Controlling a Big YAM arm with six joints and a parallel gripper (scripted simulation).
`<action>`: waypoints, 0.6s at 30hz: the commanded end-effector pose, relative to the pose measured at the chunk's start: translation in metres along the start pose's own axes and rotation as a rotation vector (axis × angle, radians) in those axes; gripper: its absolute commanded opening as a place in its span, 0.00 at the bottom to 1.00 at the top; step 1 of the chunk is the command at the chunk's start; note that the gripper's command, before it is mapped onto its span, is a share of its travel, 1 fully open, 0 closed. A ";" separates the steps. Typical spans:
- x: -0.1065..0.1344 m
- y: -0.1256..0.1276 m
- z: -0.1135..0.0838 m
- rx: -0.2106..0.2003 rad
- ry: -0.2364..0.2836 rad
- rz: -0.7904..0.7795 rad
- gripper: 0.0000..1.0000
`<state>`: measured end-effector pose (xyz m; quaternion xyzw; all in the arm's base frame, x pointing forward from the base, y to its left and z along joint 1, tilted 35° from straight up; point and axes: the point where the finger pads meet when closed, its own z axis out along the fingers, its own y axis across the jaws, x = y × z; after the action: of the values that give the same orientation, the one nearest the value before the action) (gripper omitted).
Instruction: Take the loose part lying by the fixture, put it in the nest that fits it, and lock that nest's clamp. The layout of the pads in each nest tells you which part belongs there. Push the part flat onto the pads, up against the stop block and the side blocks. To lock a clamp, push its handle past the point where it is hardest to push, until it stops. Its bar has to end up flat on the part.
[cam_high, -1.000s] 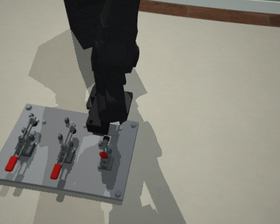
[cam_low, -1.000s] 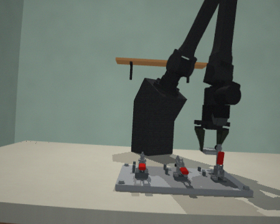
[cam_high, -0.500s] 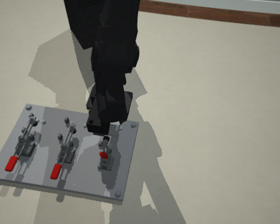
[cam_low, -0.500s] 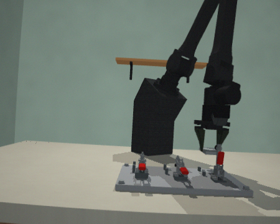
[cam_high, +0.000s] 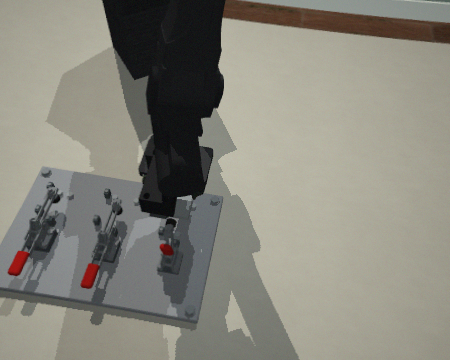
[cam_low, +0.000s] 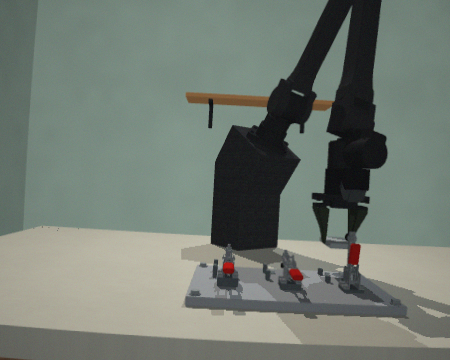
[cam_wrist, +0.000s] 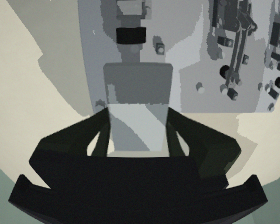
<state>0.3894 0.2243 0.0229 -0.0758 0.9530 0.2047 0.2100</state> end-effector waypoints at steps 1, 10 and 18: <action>-0.018 0.015 -0.012 -0.016 -0.037 -0.014 0.00; -0.019 0.017 -0.012 -0.016 -0.037 -0.014 0.00; -0.021 0.019 -0.013 -0.016 -0.038 -0.014 0.00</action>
<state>0.3919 0.2277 0.0261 -0.0759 0.9528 0.2050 0.2108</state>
